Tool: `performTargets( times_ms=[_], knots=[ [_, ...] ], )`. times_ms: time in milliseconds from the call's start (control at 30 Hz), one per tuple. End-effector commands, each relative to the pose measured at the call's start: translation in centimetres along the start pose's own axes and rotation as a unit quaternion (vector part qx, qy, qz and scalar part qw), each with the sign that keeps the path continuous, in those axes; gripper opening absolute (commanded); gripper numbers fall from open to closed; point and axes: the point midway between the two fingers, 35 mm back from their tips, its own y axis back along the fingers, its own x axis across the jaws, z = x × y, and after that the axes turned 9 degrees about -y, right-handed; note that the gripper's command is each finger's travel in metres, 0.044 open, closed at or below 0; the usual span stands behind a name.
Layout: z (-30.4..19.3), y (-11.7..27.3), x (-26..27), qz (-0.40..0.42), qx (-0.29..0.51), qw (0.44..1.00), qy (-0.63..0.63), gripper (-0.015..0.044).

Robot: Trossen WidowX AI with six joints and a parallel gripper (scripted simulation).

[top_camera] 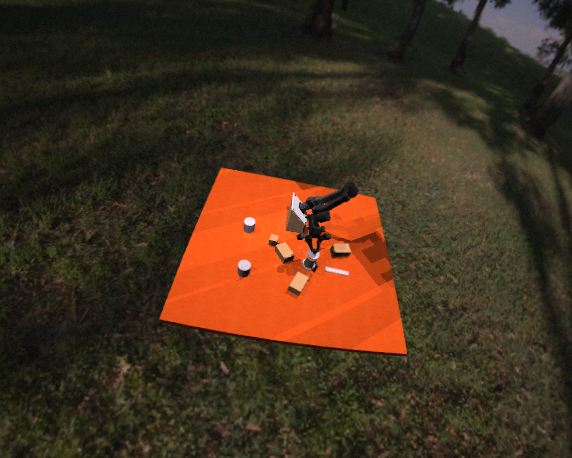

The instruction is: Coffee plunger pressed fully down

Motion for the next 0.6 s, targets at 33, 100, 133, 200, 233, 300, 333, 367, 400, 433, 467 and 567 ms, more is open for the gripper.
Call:
performTargets(
  times_ms=[33, 100, 133, 200, 233, 300, 333, 367, 400, 433, 467, 567],
  knots=[
    [-0.33, -0.21, -0.07, 0.002, 0.008, 1.0, -0.005, 0.0114],
    [-0.33, -0.23, -0.09, 0.002, 0.008, 1.0, -0.005, 0.0114],
    [-0.31, -0.22, -0.08, 0.002, 0.008, 1.0, -0.005, 0.0114],
    [-0.27, -0.22, -0.08, 0.002, 0.008, 1.0, -0.005, 0.0114],
    [-0.3, -0.25, -0.09, 0.002, 0.008, 1.0, -0.005, 0.0114],
    [-0.3, -0.28, -0.1, 0.002, 0.008, 1.0, -0.005, 0.0114],
    [-0.3, -0.28, -0.1, 0.002, 0.008, 1.0, -0.005, 0.0114],
    [0.03, -0.1, -0.05, 0.001, 0.001, 1.0, -0.001, 0.0114],
    [0.03, -0.1, -0.05, 0.001, 0.001, 1.0, -0.001, 0.0114],
    [0.03, -0.1, -0.05, 0.001, 0.001, 1.0, -0.001, 0.0114],
    [0.03, -0.1, -0.05, 0.001, 0.001, 1.0, -0.001, 0.0114],
    [0.03, -0.1, -0.05, 0.001, 0.001, 1.0, -0.001, 0.0114]
  ],
)
